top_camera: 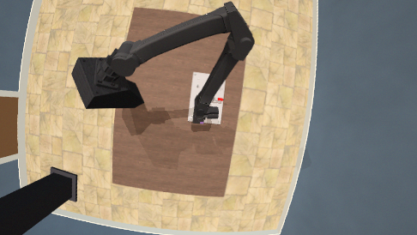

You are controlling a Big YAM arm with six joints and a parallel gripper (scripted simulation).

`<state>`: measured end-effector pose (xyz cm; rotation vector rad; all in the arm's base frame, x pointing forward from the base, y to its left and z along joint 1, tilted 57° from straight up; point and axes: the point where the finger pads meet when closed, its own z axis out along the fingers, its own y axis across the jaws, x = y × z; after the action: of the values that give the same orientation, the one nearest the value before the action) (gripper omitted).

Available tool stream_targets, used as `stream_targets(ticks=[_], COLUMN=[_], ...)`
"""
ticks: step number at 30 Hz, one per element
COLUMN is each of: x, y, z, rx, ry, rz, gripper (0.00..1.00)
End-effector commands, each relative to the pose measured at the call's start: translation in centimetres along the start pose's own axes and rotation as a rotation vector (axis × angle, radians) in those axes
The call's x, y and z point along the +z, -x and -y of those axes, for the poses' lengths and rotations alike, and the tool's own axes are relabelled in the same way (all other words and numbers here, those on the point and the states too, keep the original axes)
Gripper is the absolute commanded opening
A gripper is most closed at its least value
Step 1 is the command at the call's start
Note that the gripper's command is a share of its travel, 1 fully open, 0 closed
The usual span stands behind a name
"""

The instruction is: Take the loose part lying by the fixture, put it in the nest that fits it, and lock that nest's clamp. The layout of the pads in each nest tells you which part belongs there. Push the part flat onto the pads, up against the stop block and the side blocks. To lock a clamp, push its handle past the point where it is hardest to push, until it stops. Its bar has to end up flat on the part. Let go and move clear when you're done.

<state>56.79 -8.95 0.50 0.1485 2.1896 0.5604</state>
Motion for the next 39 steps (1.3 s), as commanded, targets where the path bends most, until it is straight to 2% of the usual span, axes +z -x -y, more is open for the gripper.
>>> stream_targets(ticks=[1, 18, 19, 39], x=[-1.13, -1.13, -1.13, -1.13], y=[-1.04, -1.04, -1.04, -1.04], z=[1.33, 1.33, 1.33, 1.33], rx=[0.022, 0.022, 0.022, 0.023], ry=[-0.019, -0.019, -0.019, -0.019], rz=[-0.014, -0.014, -0.014, -0.014], gripper=[0.92, 0.92, 0.00, 0.00])
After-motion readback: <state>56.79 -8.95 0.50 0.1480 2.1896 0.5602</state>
